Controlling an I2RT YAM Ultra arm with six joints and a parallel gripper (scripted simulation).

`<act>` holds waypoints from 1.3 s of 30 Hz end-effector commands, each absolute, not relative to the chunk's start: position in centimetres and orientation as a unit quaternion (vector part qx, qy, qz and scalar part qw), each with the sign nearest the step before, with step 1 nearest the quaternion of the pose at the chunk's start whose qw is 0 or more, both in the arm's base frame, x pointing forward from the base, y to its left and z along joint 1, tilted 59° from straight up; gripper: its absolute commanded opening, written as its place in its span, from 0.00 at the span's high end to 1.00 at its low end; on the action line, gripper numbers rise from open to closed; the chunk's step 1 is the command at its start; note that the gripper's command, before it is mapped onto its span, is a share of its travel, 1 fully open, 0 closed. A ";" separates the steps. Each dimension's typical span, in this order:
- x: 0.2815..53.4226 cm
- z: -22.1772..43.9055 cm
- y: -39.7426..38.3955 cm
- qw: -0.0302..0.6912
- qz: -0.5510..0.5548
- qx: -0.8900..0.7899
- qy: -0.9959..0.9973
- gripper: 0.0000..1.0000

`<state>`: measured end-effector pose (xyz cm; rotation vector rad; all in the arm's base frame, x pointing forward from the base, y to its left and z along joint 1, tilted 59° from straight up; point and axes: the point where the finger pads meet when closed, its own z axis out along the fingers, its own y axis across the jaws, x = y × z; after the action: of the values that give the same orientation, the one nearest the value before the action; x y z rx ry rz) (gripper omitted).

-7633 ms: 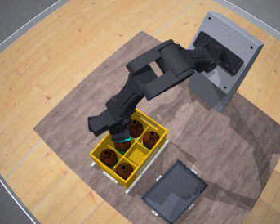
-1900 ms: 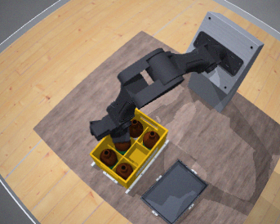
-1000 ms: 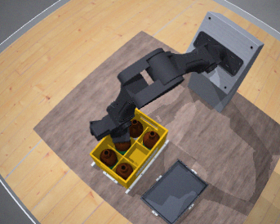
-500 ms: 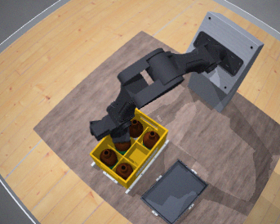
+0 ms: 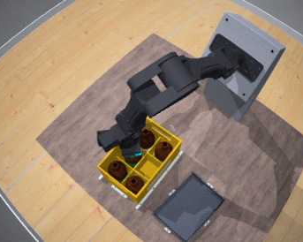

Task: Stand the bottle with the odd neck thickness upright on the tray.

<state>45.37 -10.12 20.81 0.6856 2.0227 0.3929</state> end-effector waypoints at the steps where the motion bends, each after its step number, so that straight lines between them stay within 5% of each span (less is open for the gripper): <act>1: 45.8 22.6 -10.4 0.487 0.159 0.276 0.814 0.39; 39: 44.4 21.7 -10.5 0.472 0.158 0.282 0.820 0.39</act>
<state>45.35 -10.10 20.79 0.6858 2.0237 0.3937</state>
